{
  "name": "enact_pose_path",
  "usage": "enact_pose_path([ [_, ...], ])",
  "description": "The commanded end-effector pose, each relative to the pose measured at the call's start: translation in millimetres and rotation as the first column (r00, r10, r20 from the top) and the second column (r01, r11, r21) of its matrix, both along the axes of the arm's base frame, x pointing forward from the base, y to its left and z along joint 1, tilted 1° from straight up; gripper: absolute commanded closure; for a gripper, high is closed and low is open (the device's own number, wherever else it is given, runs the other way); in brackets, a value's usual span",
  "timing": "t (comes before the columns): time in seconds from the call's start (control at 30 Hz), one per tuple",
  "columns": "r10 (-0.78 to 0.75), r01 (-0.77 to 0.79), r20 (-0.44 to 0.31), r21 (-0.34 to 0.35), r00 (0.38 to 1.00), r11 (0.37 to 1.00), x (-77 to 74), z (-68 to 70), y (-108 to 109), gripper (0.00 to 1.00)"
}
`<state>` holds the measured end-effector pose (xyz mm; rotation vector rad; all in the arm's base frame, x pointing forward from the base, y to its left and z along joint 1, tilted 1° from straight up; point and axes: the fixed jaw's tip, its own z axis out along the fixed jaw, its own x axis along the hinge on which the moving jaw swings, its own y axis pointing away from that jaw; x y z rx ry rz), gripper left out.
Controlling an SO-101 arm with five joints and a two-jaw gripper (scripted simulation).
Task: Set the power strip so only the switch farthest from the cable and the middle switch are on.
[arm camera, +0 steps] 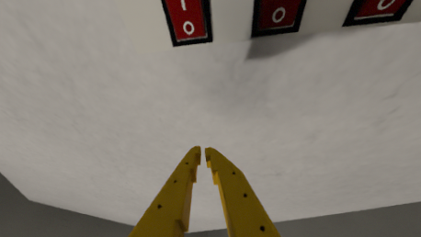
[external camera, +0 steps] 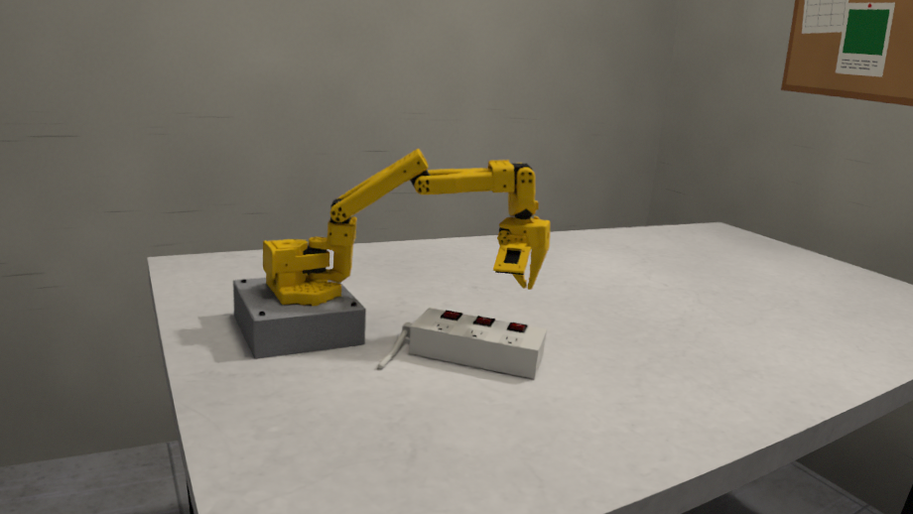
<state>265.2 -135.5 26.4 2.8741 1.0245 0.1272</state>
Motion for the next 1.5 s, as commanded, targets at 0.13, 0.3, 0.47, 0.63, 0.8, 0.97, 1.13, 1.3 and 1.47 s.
enact_pose_path([
  [0.13,0.05,-0.05,-0.019,0.006,0.999,0.999,0.7,-3.5,3.9,1.0],
  [0.3,0.058,-0.058,-0.019,0.006,0.998,0.998,0.9,-3.7,4.1,1.0],
  [0.47,0.066,-0.066,-0.02,0.005,0.998,0.998,1.0,-3.8,4.3,1.0],
  [0.63,0.068,-0.068,-0.02,0.005,0.997,0.998,1.1,-3.8,4.4,1.0],
  [0.8,0.069,-0.069,-0.02,0.005,0.997,0.998,1.1,-3.8,4.4,1.0],
  [0.97,0.07,-0.07,-0.02,0.005,0.997,0.998,1.4,-4.2,4.6,1.0],
  [1.13,0.075,-0.075,-0.019,0.004,0.997,0.997,2.7,-6.1,5.7,1.0],
  [1.3,0.078,-0.078,-0.018,0.004,0.997,0.997,3.5,-7.1,6.3,1.0],
  [1.47,0.078,-0.078,-0.018,0.004,0.997,0.997,3.5,-7.1,6.3,1.0],
])
